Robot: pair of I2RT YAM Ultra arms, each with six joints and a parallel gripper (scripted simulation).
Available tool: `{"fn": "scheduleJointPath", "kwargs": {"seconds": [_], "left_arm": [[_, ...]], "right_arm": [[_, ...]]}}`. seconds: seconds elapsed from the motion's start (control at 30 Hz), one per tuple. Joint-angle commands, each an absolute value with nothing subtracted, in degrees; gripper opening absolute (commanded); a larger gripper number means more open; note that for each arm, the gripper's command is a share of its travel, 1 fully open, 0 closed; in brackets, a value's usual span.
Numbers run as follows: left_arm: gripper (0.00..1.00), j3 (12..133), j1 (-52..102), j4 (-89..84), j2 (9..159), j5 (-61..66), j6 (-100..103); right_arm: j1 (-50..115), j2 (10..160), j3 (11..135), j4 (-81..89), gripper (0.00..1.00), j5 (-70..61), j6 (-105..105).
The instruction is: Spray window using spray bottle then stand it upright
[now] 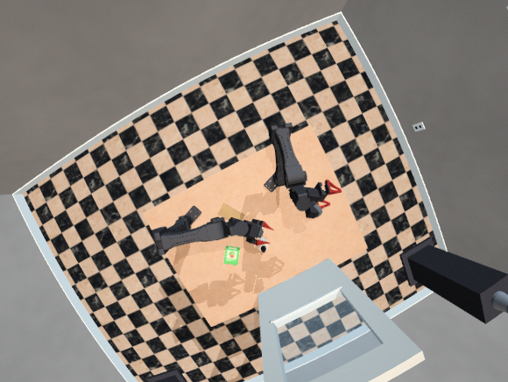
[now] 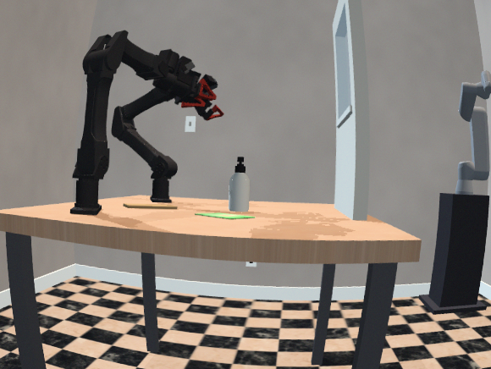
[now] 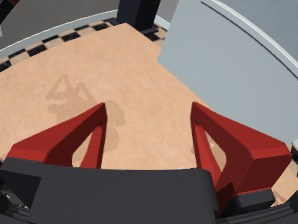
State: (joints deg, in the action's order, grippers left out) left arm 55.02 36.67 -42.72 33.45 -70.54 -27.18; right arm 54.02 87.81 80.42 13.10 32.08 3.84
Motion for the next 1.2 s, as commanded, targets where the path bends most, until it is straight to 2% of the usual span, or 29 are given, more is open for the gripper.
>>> {"fn": "scheduleJointPath", "kwargs": {"seconds": [0.0, 0.53, 1.17], "left_arm": [[1.0, 55.71, 36.67, -42.38, 33.12, -70.85, -26.7], [1.0, 55.71, 36.67, -42.38, 33.12, -70.85, -26.7], [1.0, 57.85, 30.05, -32.12, 38.99, -55.07, -20.59]], "right_arm": [[54.02, 86.88, 81.46, 12.64, 0.62, 32.26, 3.75], [54.02, 86.88, 81.46, 12.64, 0.62, 32.26, 3.75], [43.56, 81.1, 76.14, 9.13, 0.62, 24.69, 2.52]]}}
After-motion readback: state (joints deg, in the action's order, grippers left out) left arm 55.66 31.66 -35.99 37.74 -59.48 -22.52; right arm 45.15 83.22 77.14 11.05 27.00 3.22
